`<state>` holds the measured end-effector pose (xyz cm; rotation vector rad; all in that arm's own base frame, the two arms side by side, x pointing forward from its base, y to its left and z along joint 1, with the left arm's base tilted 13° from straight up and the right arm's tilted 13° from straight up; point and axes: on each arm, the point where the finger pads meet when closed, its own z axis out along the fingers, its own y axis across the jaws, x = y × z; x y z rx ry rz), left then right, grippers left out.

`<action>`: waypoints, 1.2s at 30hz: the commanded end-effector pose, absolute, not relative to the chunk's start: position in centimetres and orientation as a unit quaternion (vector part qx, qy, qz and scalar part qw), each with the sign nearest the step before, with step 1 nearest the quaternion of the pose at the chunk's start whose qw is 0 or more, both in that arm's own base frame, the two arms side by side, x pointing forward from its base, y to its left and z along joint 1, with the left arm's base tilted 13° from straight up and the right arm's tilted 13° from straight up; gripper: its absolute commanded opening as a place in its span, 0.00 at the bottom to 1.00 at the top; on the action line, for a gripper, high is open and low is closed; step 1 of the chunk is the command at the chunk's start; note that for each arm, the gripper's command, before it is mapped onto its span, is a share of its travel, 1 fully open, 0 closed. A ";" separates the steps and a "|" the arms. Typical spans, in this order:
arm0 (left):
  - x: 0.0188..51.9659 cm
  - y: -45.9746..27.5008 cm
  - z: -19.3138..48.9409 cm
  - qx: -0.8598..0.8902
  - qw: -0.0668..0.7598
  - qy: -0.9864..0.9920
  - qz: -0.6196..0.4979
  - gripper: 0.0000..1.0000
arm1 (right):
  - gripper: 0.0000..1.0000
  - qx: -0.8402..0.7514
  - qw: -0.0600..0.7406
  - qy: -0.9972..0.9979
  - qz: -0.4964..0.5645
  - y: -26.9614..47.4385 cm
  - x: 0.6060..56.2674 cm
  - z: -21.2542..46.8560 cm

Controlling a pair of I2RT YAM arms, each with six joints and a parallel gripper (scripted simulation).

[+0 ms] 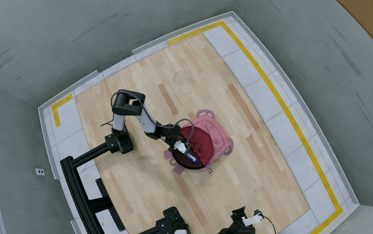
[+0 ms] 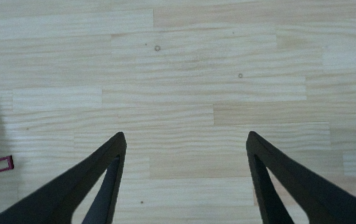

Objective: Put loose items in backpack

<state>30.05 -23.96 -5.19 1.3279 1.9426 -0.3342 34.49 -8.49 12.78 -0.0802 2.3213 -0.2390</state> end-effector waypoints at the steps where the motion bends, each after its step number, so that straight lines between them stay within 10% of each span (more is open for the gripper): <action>1: 30.5 -24.8 -3.6 0.516 0.381 0.756 -0.131 0.34 | 0.90 -0.036 0.406 0.908 -0.097 -8.6 35.3 14.0; 2: 30.5 -24.8 -3.5 0.516 0.381 0.756 -0.131 0.77 | 0.90 -0.036 0.406 0.908 -0.097 -8.6 35.3 14.0; 36: 26.9 -20.3 -0.4 0.520 0.367 0.760 -0.132 0.77 | 0.90 -0.036 0.406 0.908 -0.097 -8.6 35.3 14.0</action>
